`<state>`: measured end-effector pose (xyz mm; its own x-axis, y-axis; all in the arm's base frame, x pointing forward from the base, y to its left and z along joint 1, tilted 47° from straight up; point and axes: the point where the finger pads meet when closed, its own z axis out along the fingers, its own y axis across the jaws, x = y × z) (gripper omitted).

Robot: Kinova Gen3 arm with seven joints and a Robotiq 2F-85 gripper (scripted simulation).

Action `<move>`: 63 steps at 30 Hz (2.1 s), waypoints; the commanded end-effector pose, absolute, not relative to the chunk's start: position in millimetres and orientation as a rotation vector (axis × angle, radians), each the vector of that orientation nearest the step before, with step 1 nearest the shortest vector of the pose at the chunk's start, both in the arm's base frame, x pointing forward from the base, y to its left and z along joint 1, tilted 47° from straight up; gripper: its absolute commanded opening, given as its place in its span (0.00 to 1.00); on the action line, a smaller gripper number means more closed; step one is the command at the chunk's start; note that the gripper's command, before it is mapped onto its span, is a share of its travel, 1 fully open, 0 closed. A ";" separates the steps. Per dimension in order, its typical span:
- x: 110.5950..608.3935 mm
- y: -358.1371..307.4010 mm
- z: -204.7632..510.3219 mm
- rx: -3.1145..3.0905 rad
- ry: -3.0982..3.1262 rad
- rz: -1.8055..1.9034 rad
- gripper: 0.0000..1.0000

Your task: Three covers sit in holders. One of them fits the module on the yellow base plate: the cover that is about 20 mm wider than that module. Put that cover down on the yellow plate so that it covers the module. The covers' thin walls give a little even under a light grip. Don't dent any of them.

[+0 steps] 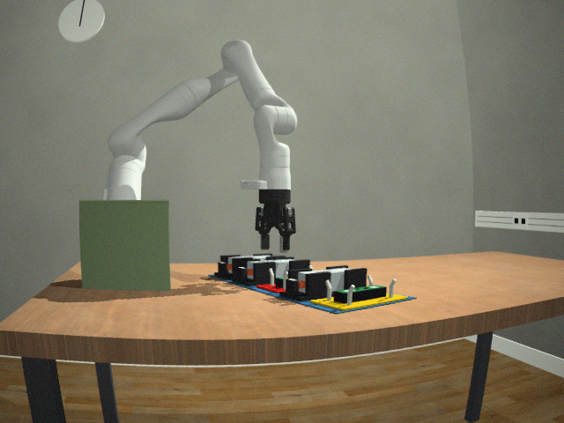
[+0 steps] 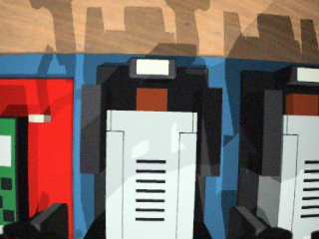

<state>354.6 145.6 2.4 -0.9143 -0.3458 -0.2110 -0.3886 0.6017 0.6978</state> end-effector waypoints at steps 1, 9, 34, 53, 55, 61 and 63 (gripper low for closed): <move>354.8 147.3 0.4 -0.633 2.762 1.222 1.00; 354.4 150.2 -2.3 -0.633 2.762 1.222 1.00; 352.7 161.0 -12.6 -0.633 2.762 1.222 1.00; 351.3 169.6 -20.8 -0.633 2.762 1.222 1.00; 351.1 171.1 -22.2 -0.633 2.762 1.222 1.00; 351.0 171.8 -22.9 -0.633 2.762 1.222 1.00; 351.0 171.8 -22.9 -0.633 2.762 1.222 1.00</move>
